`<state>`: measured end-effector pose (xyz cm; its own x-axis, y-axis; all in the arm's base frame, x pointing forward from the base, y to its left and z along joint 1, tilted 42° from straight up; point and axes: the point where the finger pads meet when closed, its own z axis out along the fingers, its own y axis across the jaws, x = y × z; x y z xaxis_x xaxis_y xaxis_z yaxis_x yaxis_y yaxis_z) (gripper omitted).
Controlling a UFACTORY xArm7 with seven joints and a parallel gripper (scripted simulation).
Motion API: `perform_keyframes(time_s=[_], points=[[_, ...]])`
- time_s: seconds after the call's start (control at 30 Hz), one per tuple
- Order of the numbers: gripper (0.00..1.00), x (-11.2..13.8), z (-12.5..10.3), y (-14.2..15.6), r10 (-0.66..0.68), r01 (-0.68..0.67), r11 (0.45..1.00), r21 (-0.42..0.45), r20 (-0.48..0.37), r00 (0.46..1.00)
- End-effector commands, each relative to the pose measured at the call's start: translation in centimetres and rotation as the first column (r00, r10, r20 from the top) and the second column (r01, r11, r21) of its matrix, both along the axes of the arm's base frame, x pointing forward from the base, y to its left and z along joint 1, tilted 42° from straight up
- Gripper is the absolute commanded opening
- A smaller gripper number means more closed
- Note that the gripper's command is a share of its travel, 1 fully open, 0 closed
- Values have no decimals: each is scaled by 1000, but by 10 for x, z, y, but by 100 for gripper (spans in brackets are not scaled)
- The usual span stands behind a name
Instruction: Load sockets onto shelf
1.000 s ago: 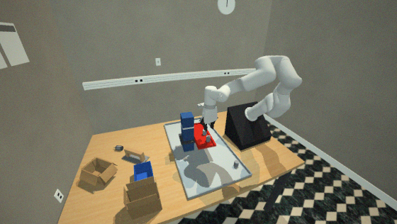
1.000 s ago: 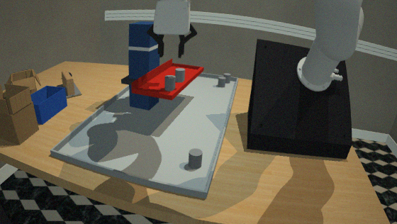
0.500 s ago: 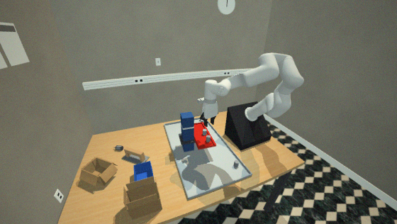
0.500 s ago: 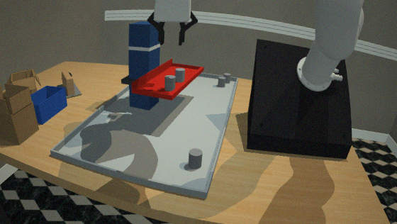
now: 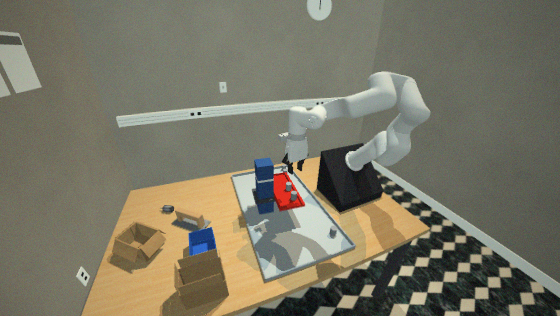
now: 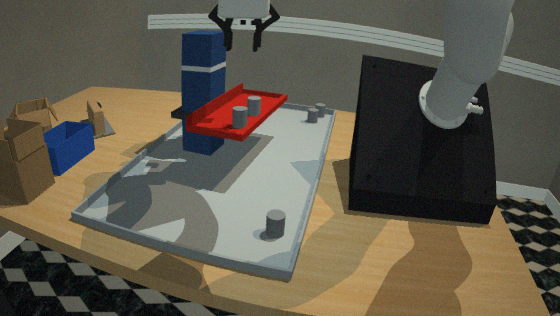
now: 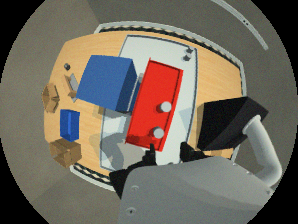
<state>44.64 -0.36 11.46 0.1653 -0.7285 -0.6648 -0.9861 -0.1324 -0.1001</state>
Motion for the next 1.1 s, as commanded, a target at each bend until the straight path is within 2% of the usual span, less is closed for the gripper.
perform_keyframes(time_s=[0.0,0.47,0.5,0.87,1.07], points=[[52,1,3,-3,-3,3,1000,-2,3,1000],[52,1,3,-4,-3,3,1000,-2,3,1000],[100,1,3,-4,-3,3,1000,-2,3,1000],[100,-2,2,-6,46,-46,999,-3,48,998],[100,-10,1,-12,169,-169,985,-15,159,973]])
